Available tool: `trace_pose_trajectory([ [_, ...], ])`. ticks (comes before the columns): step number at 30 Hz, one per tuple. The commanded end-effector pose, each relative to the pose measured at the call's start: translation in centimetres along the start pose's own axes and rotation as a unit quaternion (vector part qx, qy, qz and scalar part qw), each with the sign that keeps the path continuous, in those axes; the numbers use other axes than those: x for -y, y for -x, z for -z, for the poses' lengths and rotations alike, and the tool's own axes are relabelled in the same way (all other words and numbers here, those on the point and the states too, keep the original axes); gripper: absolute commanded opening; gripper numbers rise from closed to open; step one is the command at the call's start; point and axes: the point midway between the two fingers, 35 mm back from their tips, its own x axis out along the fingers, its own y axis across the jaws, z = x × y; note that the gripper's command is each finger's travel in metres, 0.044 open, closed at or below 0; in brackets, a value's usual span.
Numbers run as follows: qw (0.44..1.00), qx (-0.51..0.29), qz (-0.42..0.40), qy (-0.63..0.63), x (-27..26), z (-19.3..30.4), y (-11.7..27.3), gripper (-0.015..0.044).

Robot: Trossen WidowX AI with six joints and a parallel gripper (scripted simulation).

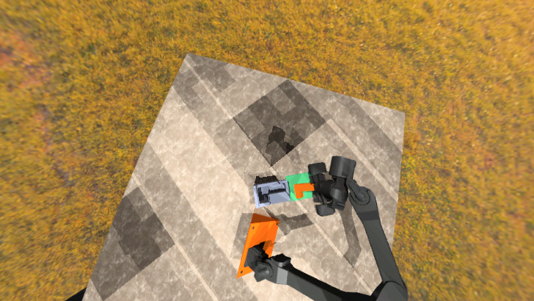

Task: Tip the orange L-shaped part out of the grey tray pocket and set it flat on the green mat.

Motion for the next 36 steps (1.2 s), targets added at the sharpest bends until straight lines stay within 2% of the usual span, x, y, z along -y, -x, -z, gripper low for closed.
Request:
trace_pose_trajectory([
  [1,1.0,0.003,0.001,0.003,0.1,0.0,-0.6,0.0],
  [15,1.0,0.0,0.001,0.001,0.1,0.1,-1.3,0.0],
  [25,1.0,0.0,0.001,0.001,0.0,0.1,-1.1,0.0263],
  [30,1.0,-0.002,0.0,0.002,-0.3,0.1,2.9,0.0394],
  [33,1.0,0.0,0.001,0.003,-0.1,0.1,6.6,0.04],
  [36,1.0,0.001,0.001,0.004,0.0,0.1,7.5,0.04],
])
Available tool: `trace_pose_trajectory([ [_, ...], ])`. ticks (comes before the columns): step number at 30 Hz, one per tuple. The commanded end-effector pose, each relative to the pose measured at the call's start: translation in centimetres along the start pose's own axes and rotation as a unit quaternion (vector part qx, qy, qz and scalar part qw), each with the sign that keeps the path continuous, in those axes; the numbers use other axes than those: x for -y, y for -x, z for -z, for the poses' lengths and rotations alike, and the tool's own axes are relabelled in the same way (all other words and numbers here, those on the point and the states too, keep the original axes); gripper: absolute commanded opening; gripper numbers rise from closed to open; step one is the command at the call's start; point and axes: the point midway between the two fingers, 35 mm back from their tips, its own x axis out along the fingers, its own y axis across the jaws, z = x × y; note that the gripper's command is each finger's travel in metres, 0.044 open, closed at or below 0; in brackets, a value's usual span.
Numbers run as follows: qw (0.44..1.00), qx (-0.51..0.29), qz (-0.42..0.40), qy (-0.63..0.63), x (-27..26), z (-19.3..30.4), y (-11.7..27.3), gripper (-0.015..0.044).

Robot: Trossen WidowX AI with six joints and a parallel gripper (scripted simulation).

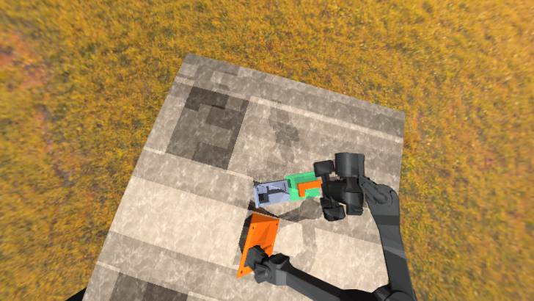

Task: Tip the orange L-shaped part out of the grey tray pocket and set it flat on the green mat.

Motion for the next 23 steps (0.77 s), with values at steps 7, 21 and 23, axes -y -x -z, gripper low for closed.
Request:
trace_pose_trajectory([
  [7,1.0,0.002,-0.004,0.0,0.0,0.0,0.96,0.04],
  [21,1.0,0.002,-0.004,0.0,0.0,0.0,0.96,0.04],
  [23,1.0,0.002,-0.004,0.0,0.0,0.0,0.96,0.04],
])
